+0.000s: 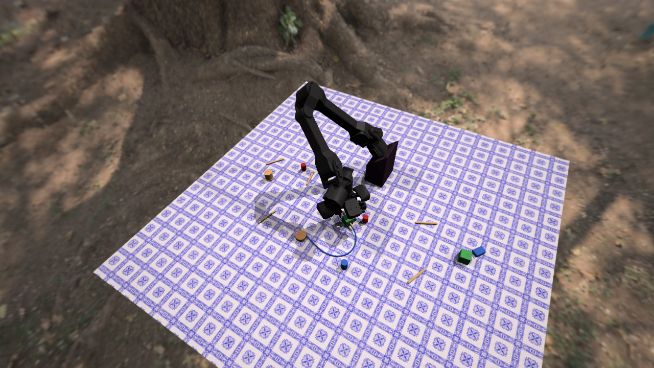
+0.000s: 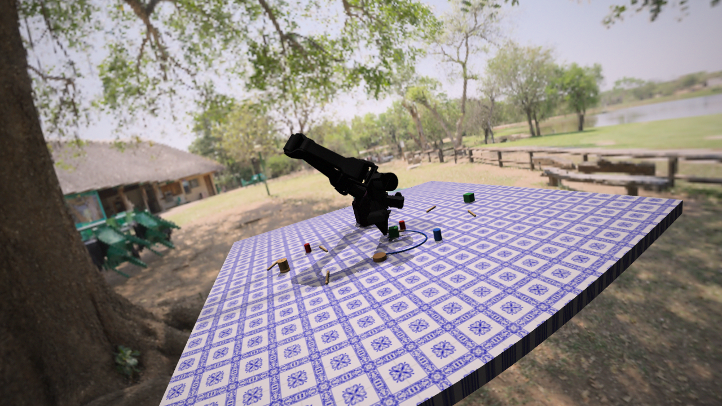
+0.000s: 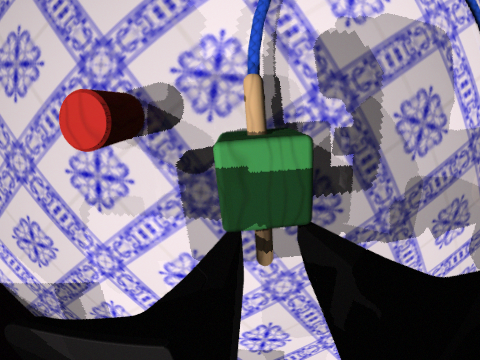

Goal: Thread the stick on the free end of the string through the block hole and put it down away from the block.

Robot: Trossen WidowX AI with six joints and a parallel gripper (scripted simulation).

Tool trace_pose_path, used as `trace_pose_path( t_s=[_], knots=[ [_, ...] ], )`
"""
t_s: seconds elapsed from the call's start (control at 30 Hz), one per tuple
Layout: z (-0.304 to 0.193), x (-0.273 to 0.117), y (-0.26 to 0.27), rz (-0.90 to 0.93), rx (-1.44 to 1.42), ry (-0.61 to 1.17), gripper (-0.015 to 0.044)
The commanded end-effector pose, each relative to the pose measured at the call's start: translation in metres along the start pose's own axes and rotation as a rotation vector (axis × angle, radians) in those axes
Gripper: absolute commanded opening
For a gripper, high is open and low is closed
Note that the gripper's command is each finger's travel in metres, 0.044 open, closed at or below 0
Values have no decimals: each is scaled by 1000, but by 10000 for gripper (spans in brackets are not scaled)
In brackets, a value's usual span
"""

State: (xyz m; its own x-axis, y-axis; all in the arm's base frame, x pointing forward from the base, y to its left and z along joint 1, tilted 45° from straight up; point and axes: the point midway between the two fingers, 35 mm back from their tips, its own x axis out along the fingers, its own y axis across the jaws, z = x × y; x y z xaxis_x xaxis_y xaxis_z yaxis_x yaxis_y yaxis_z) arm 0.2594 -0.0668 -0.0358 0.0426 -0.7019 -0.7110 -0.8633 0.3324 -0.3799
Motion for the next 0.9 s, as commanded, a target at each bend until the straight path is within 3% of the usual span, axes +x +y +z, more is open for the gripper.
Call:
trace_pose_path(
  t_s=[0.0, 0.2, 0.37, 0.87],
  knots=[
    [-2, 3, 3, 4, -8, 8, 122],
    [-2, 3, 3, 4, -8, 8, 122],
    [-1, 2, 2, 4, -4, 4, 0],
    [-1, 5, 1, 2, -17, -68, 0]
  ],
)
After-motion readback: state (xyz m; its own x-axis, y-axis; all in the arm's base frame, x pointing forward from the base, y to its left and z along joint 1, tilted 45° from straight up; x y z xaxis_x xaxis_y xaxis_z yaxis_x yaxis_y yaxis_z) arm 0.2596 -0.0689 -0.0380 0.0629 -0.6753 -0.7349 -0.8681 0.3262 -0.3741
